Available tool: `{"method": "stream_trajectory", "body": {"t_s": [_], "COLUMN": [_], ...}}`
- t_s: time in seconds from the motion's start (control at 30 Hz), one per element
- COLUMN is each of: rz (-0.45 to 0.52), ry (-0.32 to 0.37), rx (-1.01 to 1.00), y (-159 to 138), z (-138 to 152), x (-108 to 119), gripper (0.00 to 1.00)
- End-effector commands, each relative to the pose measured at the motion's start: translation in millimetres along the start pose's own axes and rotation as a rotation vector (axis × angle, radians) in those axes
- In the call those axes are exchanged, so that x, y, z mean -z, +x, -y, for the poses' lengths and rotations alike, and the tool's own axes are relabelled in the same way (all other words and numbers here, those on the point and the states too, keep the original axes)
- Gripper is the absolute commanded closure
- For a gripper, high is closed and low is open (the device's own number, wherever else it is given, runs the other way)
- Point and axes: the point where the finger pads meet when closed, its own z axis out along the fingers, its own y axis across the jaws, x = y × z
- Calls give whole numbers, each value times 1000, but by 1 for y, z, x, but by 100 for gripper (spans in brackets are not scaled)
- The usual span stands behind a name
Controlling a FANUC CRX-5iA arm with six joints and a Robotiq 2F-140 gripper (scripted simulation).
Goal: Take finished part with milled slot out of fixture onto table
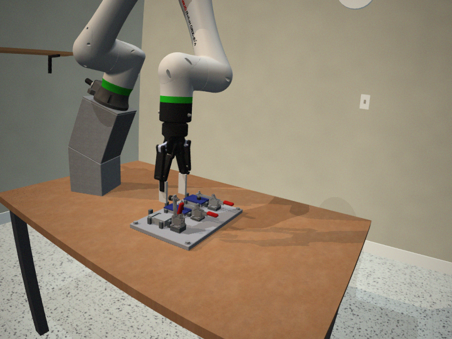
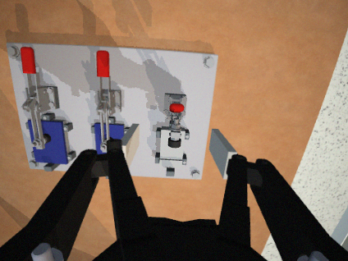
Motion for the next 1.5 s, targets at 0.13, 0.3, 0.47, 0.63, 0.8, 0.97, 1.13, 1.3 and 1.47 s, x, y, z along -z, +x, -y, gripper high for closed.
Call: {"method": "stream_trajectory", "body": {"t_s": [0.13,0.3,0.47,0.63,0.8,0.97,1.13,1.3,1.47], "rz": [0,0,0,0,0,0,0,0,0], "ry": [0,0,0,0,0,0,0,0,0], "rx": [0,0,0,0,0,0,0,0,0], "y": [-20,-35,-42,-50,-52,-52,-52,-52,-52], "z": [0,0,0,0,0,0,0,0,0], "x": [0,0,0,0,0,0,-2,-8,-20], "gripper": [42,42,42,42,42,42,42,42,42]}}
